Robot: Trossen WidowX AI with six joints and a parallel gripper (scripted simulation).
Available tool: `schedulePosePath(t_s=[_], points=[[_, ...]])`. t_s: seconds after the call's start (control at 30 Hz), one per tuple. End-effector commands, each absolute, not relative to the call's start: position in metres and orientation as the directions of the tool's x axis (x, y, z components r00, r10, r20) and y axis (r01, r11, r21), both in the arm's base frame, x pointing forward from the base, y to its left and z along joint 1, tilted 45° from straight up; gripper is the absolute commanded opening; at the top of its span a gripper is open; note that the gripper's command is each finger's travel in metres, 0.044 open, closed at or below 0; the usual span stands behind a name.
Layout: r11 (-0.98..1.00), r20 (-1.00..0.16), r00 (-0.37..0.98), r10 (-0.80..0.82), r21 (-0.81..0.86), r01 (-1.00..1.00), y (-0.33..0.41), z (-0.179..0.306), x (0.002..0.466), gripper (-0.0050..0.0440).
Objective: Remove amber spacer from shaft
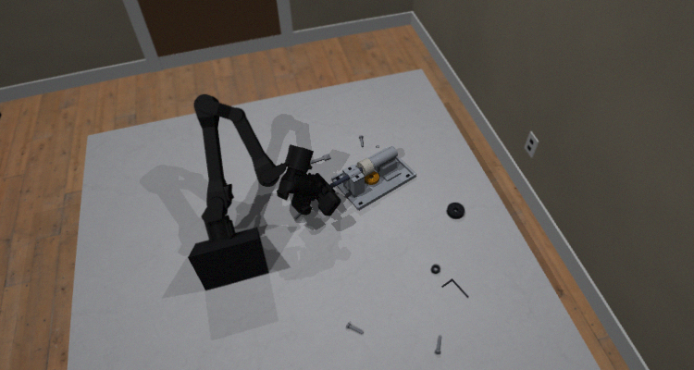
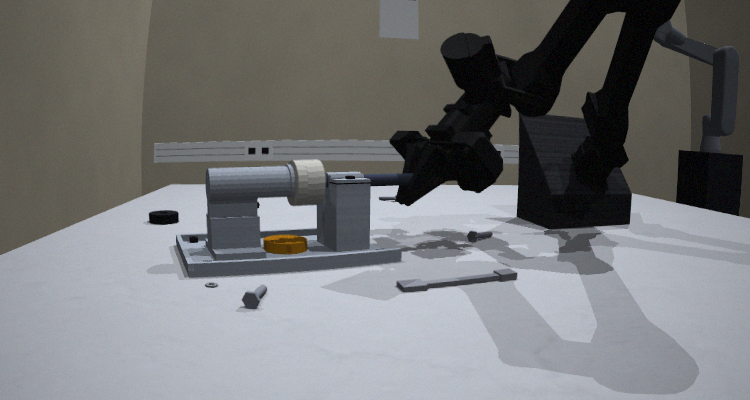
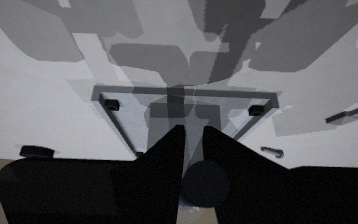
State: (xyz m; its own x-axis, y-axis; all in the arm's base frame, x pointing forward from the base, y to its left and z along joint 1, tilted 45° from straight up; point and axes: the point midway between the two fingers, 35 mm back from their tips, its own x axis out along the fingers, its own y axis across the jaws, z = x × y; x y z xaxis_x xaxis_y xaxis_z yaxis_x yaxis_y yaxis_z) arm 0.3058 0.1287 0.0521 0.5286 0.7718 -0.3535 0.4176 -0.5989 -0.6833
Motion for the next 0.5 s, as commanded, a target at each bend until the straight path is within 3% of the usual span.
schedulePosePath(t_s=[0.0, 0.47], points=[[-0.601, -0.336, 0.547, 0.767, -0.674, 0.429, 0.1278, 0.0609, 0.3158, -0.005], [-0.602, -0.337, 0.547, 0.766, -0.674, 0.428, 0.1297, 0.0619, 0.3198, -0.005]])
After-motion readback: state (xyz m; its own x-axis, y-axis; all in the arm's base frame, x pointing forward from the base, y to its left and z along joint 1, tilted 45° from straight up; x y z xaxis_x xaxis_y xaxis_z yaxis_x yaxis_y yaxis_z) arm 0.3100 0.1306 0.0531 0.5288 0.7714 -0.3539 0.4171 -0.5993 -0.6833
